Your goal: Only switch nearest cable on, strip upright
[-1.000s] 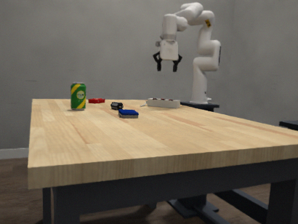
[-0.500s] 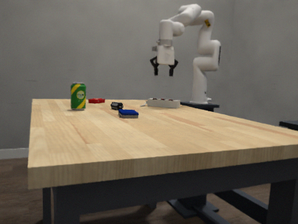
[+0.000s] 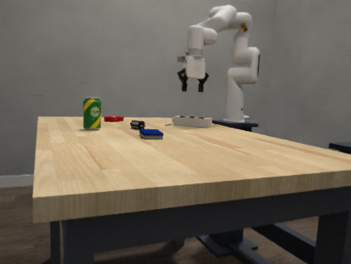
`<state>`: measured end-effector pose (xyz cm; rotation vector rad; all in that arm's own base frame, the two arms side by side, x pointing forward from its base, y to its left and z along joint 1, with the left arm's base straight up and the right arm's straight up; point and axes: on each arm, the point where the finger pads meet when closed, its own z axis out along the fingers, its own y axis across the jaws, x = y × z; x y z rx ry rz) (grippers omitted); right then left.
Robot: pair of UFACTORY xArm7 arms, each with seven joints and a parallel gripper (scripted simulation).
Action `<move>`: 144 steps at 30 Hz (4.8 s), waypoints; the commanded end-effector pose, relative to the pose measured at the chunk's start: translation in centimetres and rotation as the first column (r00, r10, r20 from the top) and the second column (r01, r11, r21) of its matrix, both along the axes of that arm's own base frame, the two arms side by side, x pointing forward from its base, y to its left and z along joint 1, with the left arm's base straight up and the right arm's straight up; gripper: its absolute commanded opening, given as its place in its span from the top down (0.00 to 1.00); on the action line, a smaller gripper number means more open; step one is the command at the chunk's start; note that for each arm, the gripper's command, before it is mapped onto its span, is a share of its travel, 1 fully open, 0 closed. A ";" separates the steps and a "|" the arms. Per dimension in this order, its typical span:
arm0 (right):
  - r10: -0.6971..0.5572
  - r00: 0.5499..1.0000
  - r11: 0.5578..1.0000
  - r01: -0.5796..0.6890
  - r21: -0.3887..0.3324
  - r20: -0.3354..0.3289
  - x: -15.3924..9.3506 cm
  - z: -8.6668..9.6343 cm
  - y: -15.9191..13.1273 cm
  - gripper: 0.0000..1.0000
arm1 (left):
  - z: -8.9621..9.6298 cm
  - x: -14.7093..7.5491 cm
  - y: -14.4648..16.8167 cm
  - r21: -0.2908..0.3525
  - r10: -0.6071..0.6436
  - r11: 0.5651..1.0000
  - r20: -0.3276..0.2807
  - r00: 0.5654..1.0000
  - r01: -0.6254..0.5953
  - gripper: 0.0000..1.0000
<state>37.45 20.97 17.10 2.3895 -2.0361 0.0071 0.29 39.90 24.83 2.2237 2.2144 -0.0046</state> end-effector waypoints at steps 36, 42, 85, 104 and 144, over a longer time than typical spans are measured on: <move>0.634 0.774 0.774 -0.634 0.004 0.003 1.1 -5.3 2.7 1.00 | 0.2 0.0 0.1 0.004 0.000 1.000 0.001 1.000 0.000 0.00; 0.634 0.774 0.774 -0.634 0.004 0.003 1.1 -5.3 2.7 1.00 | 0.2 0.0 0.1 0.004 0.000 1.000 0.001 1.000 0.000 0.00; 0.634 0.773 0.773 -0.634 0.004 0.003 1.1 -7.6 2.6 1.00 | 0.2 0.0 0.1 0.004 0.000 1.000 0.001 1.000 0.000 0.00; 0.634 0.773 0.773 -0.634 0.004 0.003 1.2 -9.4 2.6 1.00 | 0.2 0.0 0.1 0.004 0.000 1.000 0.001 1.000 0.000 0.00; 0.634 0.773 0.773 -0.634 0.004 0.003 1.2 -9.7 2.6 1.00 | 0.2 0.0 0.1 0.004 0.000 1.000 0.001 1.000 0.000 0.00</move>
